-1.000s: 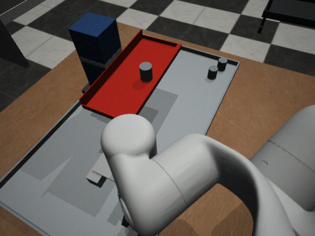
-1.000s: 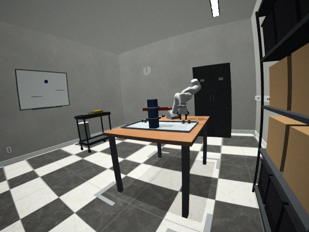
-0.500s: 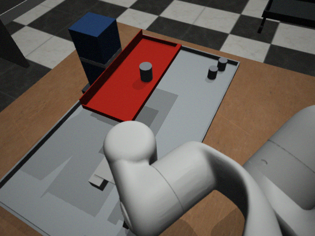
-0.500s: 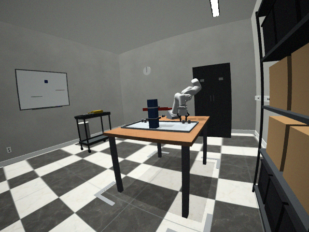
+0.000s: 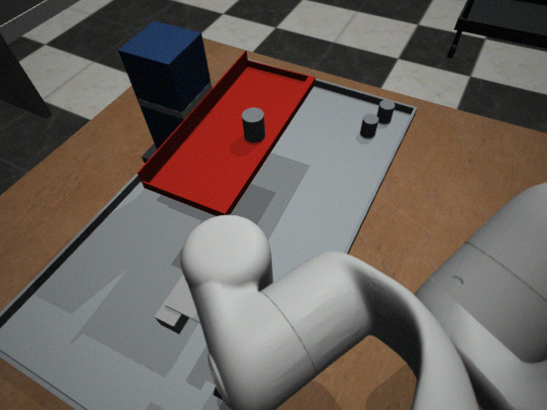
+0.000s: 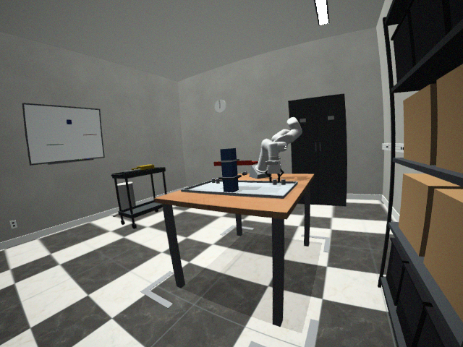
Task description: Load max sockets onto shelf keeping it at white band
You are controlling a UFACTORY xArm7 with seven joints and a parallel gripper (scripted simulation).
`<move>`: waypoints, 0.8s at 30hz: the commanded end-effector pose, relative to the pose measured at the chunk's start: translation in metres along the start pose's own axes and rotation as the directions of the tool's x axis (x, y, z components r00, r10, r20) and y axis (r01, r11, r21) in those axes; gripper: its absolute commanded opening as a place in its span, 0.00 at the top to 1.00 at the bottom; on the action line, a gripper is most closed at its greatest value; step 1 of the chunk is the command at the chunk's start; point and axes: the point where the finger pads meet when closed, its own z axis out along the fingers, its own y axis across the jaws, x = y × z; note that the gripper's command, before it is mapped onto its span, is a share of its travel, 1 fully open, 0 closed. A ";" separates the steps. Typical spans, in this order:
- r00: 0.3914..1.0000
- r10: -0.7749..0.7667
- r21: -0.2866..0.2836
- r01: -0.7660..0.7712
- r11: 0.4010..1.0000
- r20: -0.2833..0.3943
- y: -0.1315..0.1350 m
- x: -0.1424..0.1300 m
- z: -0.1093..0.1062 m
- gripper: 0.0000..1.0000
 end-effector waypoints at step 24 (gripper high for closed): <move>1.000 0.000 0.001 0.000 1.000 -0.002 0.000 0.001 0.000 1.00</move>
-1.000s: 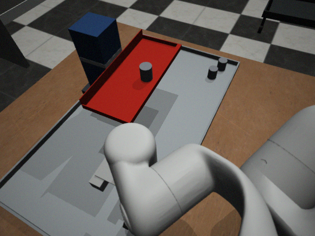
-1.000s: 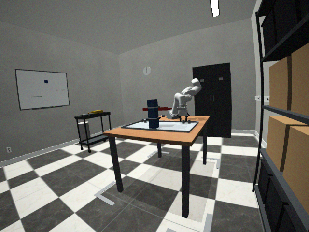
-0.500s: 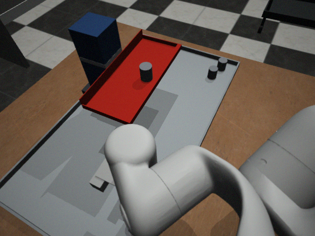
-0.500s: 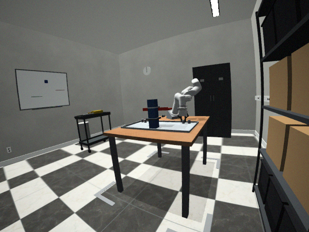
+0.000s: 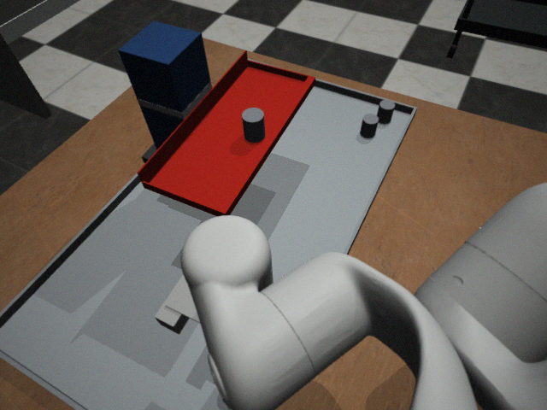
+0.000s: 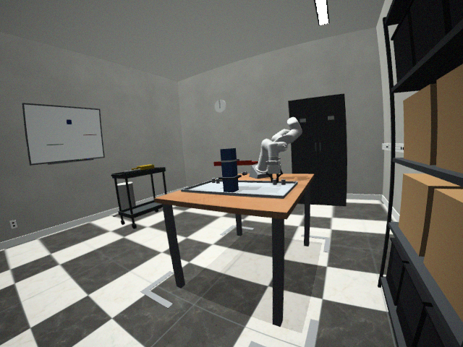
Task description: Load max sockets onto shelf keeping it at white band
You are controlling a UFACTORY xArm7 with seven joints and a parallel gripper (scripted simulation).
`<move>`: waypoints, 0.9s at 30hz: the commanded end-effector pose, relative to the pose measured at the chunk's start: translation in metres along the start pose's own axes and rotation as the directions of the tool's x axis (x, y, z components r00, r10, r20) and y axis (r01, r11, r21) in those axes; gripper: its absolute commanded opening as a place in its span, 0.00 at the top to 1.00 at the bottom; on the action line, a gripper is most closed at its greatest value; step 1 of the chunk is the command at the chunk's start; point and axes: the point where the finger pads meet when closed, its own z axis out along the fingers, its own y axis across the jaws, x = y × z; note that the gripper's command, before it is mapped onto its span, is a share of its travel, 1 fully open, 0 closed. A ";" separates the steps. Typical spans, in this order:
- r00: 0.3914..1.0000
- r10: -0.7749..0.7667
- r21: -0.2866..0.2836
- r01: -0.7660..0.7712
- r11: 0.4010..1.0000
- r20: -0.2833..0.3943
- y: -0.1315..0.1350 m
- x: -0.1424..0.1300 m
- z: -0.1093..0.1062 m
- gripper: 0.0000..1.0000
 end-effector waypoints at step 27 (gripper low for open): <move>1.000 0.000 0.001 0.000 1.000 -0.001 0.000 0.000 -0.004 1.00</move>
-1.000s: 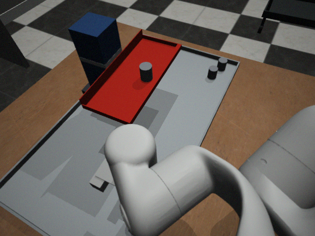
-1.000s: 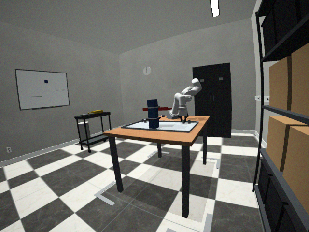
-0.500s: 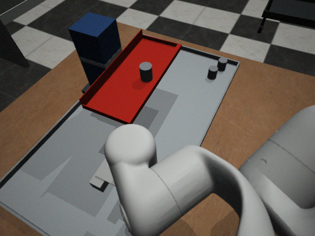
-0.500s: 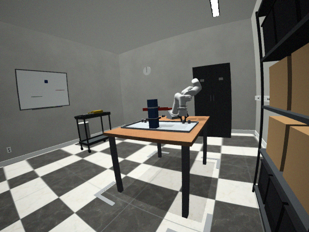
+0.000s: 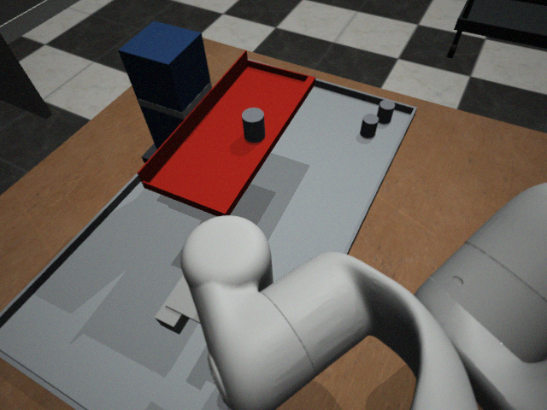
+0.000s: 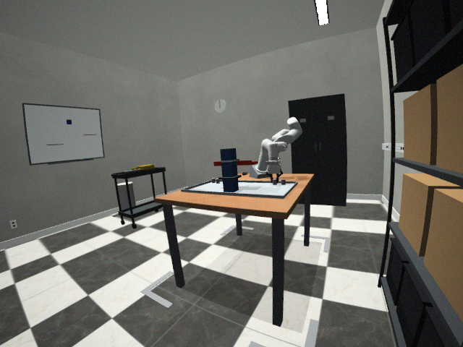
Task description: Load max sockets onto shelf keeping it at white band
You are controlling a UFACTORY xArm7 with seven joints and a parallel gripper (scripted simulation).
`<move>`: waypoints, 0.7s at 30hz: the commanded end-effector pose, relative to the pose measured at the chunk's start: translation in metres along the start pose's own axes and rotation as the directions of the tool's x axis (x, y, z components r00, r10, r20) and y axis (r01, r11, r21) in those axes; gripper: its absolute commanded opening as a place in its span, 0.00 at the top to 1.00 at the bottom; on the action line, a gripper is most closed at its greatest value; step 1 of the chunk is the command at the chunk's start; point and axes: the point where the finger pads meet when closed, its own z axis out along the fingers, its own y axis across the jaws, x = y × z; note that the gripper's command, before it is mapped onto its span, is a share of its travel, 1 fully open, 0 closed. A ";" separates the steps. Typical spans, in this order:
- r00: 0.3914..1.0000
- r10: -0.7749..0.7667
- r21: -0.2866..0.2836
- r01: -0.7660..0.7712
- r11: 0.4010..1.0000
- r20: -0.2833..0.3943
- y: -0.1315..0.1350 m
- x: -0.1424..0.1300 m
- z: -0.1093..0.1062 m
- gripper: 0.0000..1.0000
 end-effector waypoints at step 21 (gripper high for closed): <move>1.000 0.001 0.001 -0.001 1.000 -0.003 0.000 0.001 -0.030 1.00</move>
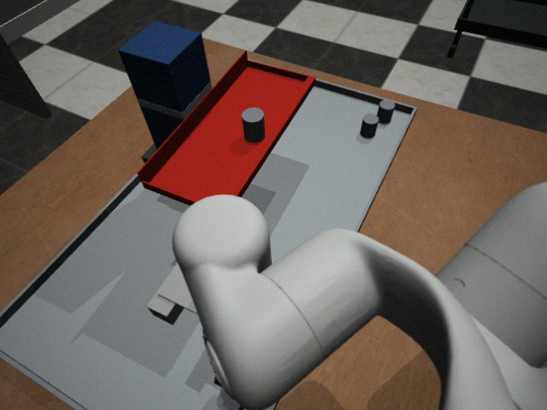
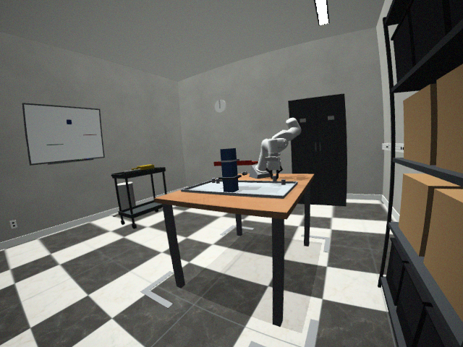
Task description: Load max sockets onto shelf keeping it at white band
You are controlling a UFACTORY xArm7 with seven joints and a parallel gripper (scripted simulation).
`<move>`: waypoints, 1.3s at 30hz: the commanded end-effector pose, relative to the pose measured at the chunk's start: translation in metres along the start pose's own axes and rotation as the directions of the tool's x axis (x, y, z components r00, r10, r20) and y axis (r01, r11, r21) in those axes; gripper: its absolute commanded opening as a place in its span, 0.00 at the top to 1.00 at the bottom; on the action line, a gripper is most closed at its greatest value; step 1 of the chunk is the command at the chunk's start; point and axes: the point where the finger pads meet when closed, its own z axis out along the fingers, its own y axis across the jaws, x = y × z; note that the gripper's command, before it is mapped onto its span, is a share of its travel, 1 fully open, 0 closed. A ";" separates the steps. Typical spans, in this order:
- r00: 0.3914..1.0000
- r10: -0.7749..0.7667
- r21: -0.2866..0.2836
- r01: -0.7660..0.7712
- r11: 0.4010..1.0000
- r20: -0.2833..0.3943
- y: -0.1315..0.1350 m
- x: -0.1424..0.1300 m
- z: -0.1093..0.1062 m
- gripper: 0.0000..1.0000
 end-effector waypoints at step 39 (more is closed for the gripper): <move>1.000 0.000 0.001 0.000 1.000 -0.002 0.000 0.000 -0.033 1.00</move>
